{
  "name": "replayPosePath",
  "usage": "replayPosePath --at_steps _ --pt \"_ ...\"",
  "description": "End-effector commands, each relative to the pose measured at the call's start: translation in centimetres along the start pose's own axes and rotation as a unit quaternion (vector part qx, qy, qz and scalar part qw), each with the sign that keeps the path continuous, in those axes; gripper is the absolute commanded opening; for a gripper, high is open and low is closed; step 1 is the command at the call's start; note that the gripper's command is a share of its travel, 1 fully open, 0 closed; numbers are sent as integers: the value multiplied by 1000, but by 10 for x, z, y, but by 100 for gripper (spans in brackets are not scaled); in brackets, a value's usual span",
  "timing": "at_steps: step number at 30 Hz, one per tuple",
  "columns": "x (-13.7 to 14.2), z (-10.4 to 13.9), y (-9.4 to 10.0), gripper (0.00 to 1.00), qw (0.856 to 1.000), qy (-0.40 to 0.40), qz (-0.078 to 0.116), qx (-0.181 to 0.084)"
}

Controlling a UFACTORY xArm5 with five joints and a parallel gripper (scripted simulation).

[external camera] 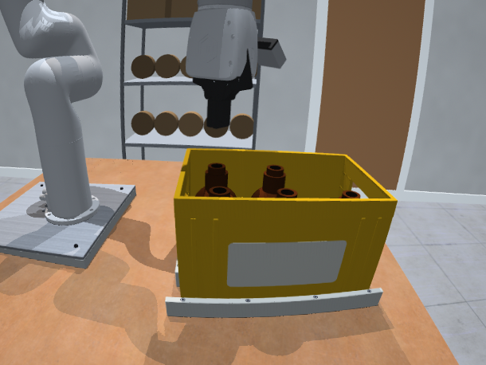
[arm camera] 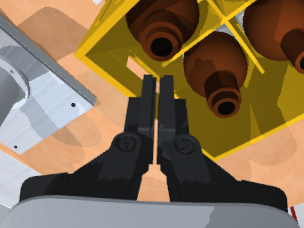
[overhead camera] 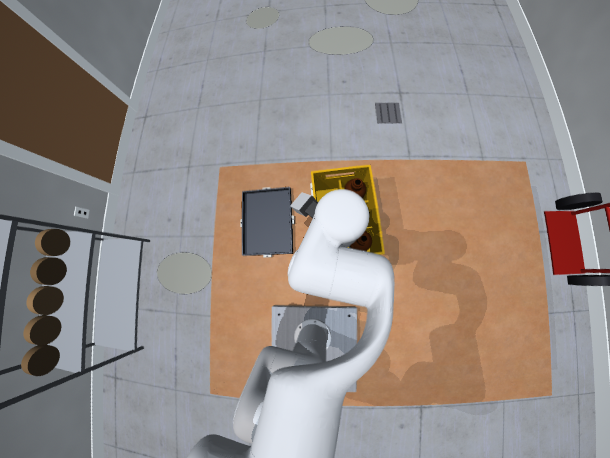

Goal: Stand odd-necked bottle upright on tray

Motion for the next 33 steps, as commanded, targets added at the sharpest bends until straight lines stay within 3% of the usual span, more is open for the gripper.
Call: replayPosePath --at_steps 1,6,9,11,12,18,23,24,33 --pt "1 0 1 0 1000 0 1 1" --pt "2 -1 1 0 1000 0 1 1" --pt "39 -6 7 0 1000 0 1 2" --pt "39 -6 7 0 1000 0 1 2" --pt "62 -8 8 0 1000 0 1 2" --pt "117 -8 4 0 1000 0 1 3" --pt "126 -8 2 0 1000 0 1 3" --pt "126 -8 2 65 1000 0 1 3" --pt "126 -8 2 65 1000 0 1 3"
Point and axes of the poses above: the point where the finger pads meet when closed, its own y axis back along the fingers, its own x axis across the jaws, z = x × y, the point moved 5 cm from there along y, back along the fingers, and after that the axes turned 5 degrees about -y, right-handed, at the moved point
